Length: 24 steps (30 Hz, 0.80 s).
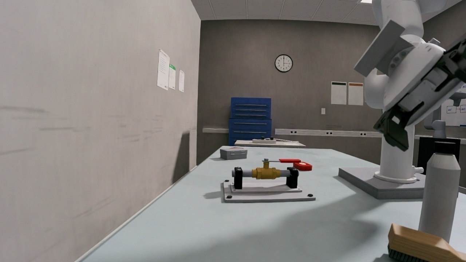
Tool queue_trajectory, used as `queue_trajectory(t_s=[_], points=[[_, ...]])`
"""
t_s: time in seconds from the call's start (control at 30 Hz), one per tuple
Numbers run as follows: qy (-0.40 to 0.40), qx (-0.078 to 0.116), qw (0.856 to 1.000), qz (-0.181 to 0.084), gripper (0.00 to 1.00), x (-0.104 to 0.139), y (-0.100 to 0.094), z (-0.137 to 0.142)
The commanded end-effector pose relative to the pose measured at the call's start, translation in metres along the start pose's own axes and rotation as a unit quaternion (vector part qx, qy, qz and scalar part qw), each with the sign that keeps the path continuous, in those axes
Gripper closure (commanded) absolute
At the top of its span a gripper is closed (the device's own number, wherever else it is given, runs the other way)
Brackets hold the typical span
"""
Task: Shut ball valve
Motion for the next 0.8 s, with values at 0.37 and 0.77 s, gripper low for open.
queue_trajectory(t_s=[0.37, 0.77], points=[[0.0, -0.001, 1.0, 0.001, 0.0, -0.001, 0.0, -0.001], [-0.013, 0.033, 0.999, 0.002, 0.0, -0.018, 0.002, 0.014]])
Point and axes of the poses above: the point where the finger pads meet when closed, its own y axis out along the fingers, its own z axis across the jaws, x = y × z, the point moved 6 cm from there along -y, back along the fingers, and after that the axes turned 6 degrees about y, right-handed, at the moved point
